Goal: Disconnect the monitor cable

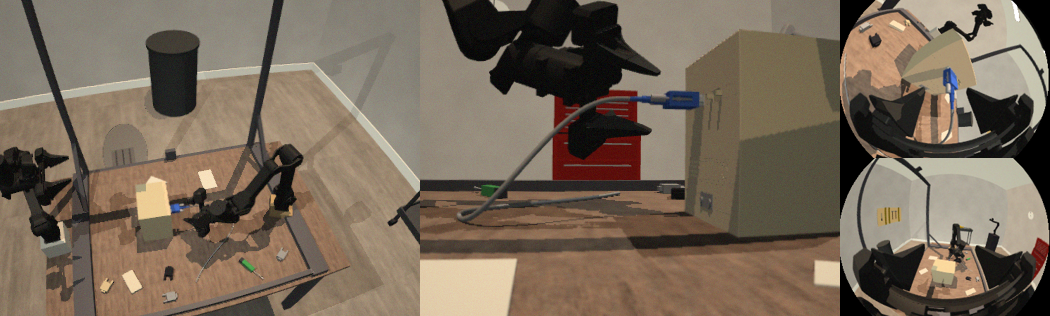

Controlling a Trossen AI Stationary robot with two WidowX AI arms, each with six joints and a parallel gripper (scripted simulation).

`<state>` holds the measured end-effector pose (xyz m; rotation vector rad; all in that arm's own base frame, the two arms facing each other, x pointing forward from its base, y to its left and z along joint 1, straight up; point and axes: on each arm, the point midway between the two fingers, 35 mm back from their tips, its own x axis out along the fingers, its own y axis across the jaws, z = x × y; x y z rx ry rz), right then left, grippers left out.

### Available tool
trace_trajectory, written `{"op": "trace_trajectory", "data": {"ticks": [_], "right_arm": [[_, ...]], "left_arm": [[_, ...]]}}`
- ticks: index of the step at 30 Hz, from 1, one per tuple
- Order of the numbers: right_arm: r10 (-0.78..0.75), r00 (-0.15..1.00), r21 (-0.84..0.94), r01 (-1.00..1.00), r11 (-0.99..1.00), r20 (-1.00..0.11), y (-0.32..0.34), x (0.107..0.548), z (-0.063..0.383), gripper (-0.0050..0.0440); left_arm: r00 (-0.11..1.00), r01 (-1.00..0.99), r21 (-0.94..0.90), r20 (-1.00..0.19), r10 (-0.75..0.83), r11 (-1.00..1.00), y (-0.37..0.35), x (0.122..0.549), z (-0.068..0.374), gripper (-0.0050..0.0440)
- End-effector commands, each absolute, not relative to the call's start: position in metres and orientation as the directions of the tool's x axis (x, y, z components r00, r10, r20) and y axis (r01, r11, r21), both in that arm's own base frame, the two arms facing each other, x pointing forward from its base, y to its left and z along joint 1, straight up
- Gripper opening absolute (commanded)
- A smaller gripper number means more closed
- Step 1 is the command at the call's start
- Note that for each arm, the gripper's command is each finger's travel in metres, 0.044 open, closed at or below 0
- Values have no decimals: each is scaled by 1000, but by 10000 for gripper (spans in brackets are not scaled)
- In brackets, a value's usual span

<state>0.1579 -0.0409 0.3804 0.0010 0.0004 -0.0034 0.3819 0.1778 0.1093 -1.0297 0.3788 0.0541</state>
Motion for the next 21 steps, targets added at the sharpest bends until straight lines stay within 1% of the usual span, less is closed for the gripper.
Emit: {"op": "trace_trajectory", "data": {"ticks": [1,12,13,21], "right_arm": [[0,1000,-6,0,1000,1,-39,158,384,440],[0,1000,-6,0,1000,1,-39,158,384,440],[0,1000,-6,0,1000,1,-39,158,384,440],[0,1000,-6,0,1000,1,-39,158,384,440]], "left_arm": [[942,-201,-815,-314,-122,544,180,384,122,272],[942,-201,-815,-314,-122,544,180,384,122,8],[942,-201,-815,-314,-122,544,180,384,122,0],[942,-199,-819,-310,-124,539,180,384,122,0]]}}
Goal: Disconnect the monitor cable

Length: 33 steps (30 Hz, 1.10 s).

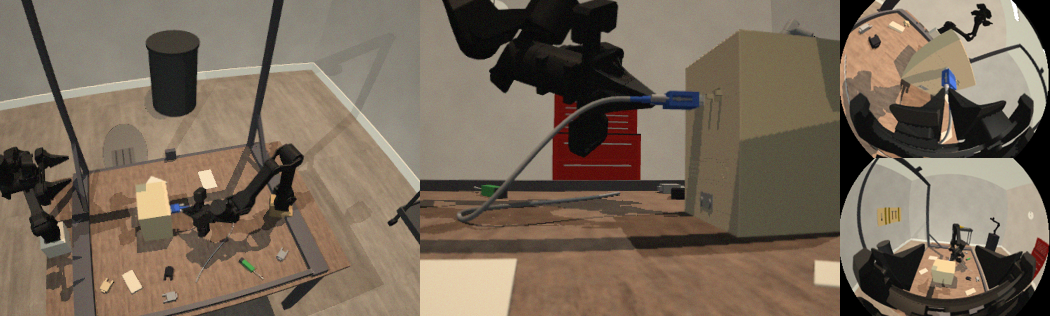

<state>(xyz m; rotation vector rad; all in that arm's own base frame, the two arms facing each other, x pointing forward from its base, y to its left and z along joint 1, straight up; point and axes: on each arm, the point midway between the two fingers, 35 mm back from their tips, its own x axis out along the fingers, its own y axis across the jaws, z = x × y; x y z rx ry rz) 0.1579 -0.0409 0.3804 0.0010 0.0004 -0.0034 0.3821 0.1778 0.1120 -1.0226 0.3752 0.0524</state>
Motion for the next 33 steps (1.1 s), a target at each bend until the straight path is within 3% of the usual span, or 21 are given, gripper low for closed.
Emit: {"op": "trace_trajectory", "data": {"ticks": [1,33], "right_arm": [[0,1000,-6,0,1000,1,-39,158,384,440],[0,1000,-6,0,1000,1,-39,158,384,440]], "left_arm": [[945,-193,-830,-301,-130,524,180,384,121,0],[968,-94,-954,-154,-197,286,182,383,115,0]]}}
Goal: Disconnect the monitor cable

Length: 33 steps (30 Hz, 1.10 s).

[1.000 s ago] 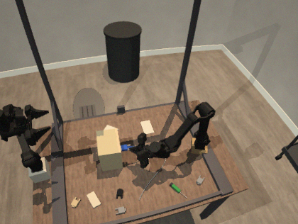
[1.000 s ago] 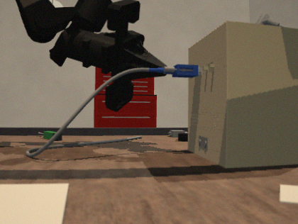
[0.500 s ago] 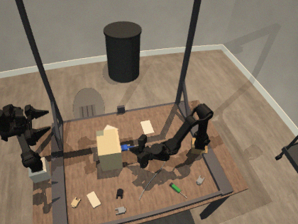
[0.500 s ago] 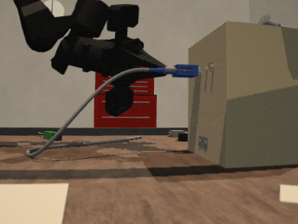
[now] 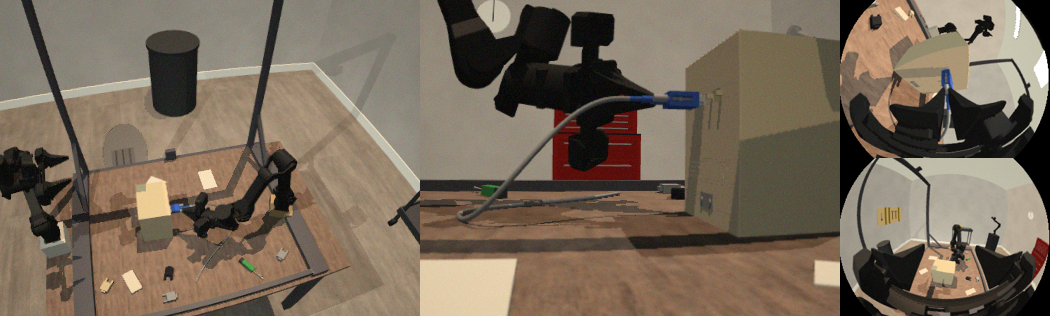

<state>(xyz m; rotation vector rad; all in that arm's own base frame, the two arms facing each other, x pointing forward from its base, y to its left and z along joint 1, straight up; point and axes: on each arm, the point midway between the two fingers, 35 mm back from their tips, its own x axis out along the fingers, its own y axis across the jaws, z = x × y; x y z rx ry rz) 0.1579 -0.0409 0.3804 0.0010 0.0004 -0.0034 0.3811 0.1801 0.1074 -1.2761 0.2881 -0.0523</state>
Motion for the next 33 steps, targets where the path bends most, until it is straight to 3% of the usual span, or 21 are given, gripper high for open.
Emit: {"op": "trace_trajectory", "data": {"ticks": [1,33], "right_arm": [[0,1000,-6,0,1000,1,-39,158,384,440],[0,1000,-6,0,1000,1,-39,158,384,440]], "left_arm": [[968,-94,-954,-154,-197,286,182,383,115,0],[975,10,-999,3,-223,31,183,382,109,0]]}}
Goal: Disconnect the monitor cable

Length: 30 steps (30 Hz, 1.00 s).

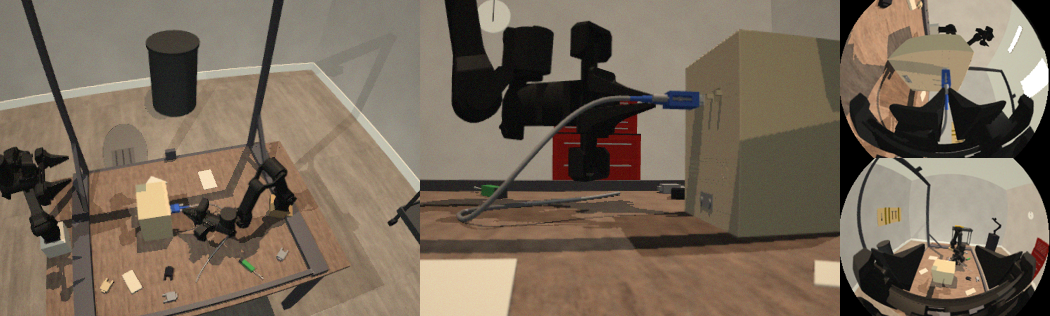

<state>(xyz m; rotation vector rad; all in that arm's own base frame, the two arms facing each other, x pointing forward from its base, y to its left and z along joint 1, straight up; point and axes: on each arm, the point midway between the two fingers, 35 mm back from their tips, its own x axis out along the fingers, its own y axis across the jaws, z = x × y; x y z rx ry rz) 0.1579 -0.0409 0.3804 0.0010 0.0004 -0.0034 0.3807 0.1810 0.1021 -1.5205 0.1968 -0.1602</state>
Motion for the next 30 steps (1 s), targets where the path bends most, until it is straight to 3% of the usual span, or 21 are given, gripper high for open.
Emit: {"op": "trace_trajectory", "data": {"ticks": [1,2,11,13,22,30], "right_arm": [[0,1000,-6,0,1000,1,-39,158,384,440],[0,1000,-6,0,1000,1,-39,158,384,440],[0,1000,-6,0,1000,1,-39,158,384,440],[0,1000,-6,0,1000,1,-39,158,384,440],[0,1000,-6,0,1000,1,-39,158,384,440],[0,1000,-6,0,1000,1,-39,158,384,440]], "left_arm": [[975,10,-999,3,-223,31,183,382,109,0],[975,10,-999,3,-223,31,183,382,109,0],[975,10,-999,3,-223,31,183,382,109,216],[975,10,-999,3,-223,31,183,382,109,216],[975,10,-999,3,-223,31,183,382,109,432],[975,10,-999,3,-223,31,183,382,109,440]]}}
